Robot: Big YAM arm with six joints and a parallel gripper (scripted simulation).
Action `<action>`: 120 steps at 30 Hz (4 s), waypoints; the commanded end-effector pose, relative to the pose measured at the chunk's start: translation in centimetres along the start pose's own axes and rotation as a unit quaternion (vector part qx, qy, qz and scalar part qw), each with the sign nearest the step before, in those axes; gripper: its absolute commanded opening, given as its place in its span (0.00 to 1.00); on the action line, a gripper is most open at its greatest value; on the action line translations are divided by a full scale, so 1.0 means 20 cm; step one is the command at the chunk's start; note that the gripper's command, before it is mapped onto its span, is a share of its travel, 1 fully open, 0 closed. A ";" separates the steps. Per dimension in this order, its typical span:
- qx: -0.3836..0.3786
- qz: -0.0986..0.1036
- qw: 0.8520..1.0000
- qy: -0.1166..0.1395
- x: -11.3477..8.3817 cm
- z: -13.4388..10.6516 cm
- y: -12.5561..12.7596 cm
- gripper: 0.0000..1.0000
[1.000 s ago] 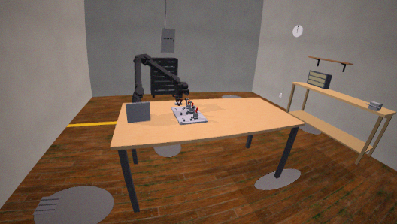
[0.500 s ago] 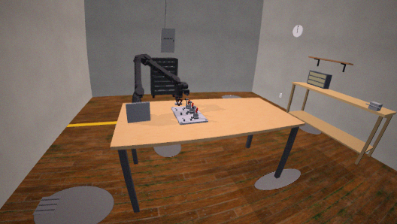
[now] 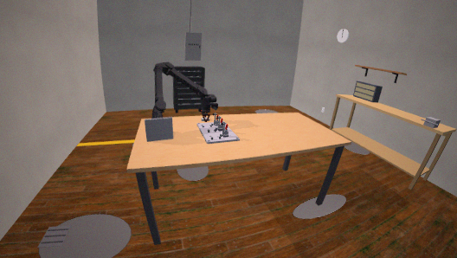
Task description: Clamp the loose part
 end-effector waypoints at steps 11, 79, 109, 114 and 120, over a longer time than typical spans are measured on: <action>0.004 -0.001 1.000 -0.005 0.00 0.00 -0.02 0.92; 0.001 0.000 1.000 -0.006 0.00 0.00 -0.01 0.00; -0.012 0.003 1.000 -0.024 -0.15 0.06 0.03 0.00; -0.012 0.002 1.000 -0.024 -0.23 0.06 0.03 0.00; -0.012 0.002 1.000 -0.025 -0.30 0.06 0.03 0.00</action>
Point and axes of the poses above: the point where the finger pads meet when closed, its own x axis out along the fingers, its own y axis across the jaws, z = x × y, the point moved 8 cm from there along -x, back along the fingers, and after that the axes turned 15 degrees about -x, right-handed, at the moved point
